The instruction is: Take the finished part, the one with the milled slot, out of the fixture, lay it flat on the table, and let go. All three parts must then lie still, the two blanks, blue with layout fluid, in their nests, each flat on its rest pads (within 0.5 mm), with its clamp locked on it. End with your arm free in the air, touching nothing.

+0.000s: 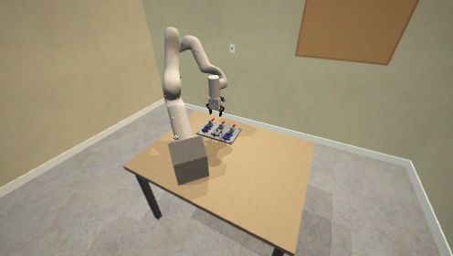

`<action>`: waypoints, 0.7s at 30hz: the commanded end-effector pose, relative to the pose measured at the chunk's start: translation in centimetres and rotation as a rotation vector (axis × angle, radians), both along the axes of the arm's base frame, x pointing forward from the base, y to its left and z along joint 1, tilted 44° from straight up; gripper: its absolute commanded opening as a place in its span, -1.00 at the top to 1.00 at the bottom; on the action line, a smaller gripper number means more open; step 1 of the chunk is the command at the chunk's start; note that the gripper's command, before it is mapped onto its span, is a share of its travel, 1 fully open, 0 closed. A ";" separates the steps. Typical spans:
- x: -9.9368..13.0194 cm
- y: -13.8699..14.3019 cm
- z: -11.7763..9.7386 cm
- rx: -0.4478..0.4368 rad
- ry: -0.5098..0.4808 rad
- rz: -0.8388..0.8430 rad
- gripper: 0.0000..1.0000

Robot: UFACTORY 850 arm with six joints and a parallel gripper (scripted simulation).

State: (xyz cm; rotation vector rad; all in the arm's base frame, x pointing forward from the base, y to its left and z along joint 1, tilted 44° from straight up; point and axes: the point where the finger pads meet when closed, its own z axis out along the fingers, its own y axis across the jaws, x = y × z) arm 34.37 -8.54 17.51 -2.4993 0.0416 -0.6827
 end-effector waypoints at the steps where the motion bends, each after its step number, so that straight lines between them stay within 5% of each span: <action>1: 0.0 0.0 0.0 -0.002 -0.003 0.000 -1.00; 4: 0.0 0.0 0.0 -0.002 -0.003 0.000 -1.00; 5: 0.0 0.0 0.0 -0.002 -0.003 0.000 1.00; 21: 0.0 0.0 0.0 -0.002 -0.002 0.000 1.00</action>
